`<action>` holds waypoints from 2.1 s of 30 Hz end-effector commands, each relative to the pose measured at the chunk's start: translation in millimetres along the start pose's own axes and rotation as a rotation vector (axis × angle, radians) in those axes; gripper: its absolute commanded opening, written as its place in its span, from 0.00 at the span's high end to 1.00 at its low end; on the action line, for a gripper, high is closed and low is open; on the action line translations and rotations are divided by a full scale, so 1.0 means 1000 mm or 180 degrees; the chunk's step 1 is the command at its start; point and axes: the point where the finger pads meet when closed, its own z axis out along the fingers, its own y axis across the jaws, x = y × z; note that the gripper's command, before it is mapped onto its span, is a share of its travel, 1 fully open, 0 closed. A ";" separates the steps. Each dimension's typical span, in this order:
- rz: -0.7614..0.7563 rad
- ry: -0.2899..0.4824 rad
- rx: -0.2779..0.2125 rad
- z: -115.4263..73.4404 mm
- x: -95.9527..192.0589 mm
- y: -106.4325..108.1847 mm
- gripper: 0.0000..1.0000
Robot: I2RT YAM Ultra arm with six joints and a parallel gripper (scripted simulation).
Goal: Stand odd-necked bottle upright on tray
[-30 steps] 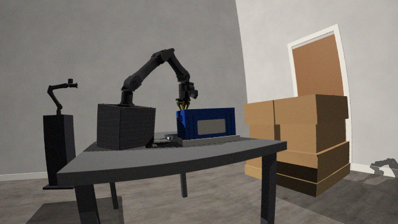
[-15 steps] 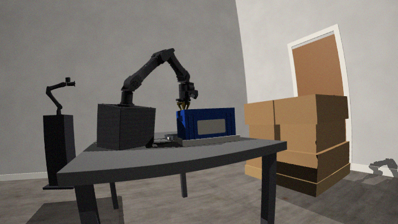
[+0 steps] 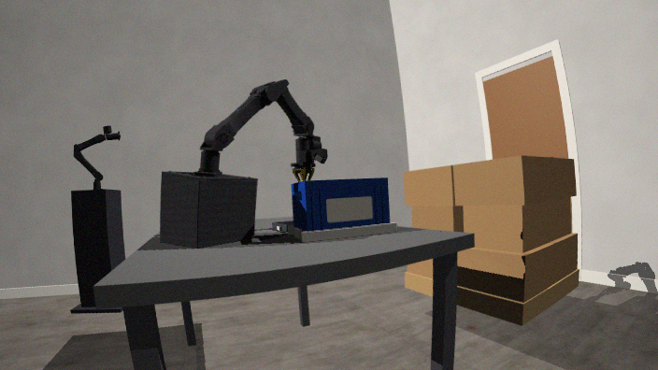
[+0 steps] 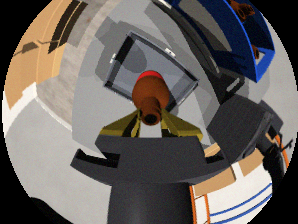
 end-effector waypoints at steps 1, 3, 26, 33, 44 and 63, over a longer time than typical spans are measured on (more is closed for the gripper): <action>-0.0003 -0.0036 -0.0094 -0.008 -0.003 0.005 1.00; -0.0003 -0.0036 -0.0094 -0.008 -0.003 0.005 1.00; 0.0015 -0.0042 -0.0122 -0.008 -0.007 0.008 1.00; -0.0004 -0.0036 -0.0094 -0.002 -0.006 0.004 1.00; -0.0005 -0.0053 -0.0165 -0.006 -0.007 0.011 1.00; -0.0004 -0.0049 -0.0144 -0.006 -0.007 0.010 1.00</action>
